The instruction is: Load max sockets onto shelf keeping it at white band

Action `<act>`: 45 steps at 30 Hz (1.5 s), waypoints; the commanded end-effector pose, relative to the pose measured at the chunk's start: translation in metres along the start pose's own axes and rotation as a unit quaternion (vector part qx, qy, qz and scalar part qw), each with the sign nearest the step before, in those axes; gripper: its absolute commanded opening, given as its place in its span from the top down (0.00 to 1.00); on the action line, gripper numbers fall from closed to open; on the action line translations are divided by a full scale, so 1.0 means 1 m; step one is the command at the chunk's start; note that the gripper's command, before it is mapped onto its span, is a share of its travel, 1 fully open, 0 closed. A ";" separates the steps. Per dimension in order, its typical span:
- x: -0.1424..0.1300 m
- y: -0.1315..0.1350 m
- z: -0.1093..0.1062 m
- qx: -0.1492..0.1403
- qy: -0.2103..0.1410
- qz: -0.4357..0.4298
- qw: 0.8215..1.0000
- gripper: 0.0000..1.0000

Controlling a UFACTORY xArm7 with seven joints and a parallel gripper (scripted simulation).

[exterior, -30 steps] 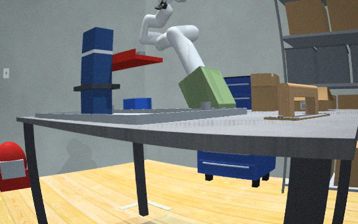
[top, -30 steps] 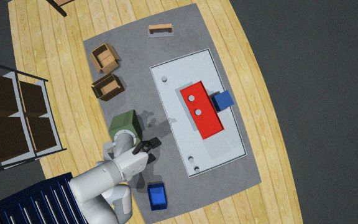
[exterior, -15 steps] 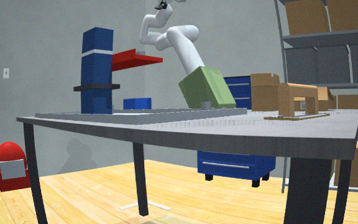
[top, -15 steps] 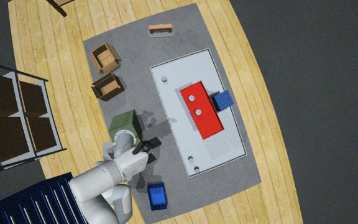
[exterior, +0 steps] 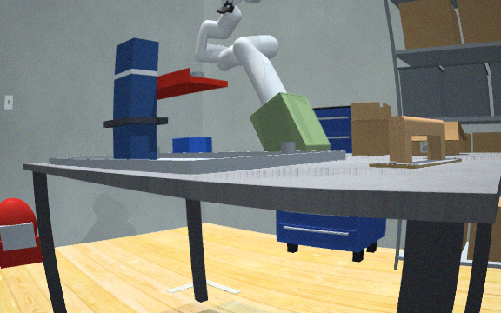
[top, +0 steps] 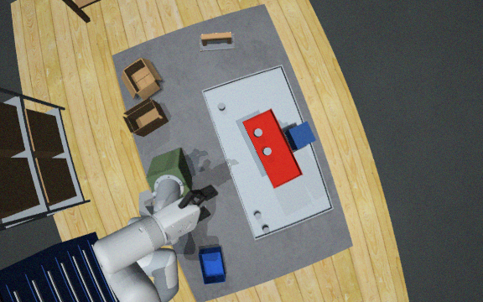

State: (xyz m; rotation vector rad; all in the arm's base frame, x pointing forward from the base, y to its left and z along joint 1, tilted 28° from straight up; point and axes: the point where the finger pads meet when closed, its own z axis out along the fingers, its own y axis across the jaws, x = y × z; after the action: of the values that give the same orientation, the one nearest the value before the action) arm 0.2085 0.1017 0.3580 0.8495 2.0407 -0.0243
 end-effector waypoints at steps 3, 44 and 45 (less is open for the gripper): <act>0.000 0.001 0.000 -0.001 0.000 0.001 1.000 0.00; 0.089 -0.062 0.224 0.401 0.119 0.247 0.874 0.00; 0.089 -0.062 0.224 0.401 0.119 0.247 0.874 0.00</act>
State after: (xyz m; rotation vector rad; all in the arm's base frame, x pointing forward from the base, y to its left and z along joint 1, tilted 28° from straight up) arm 0.3019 0.0310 0.1411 1.9520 1.9627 -0.5355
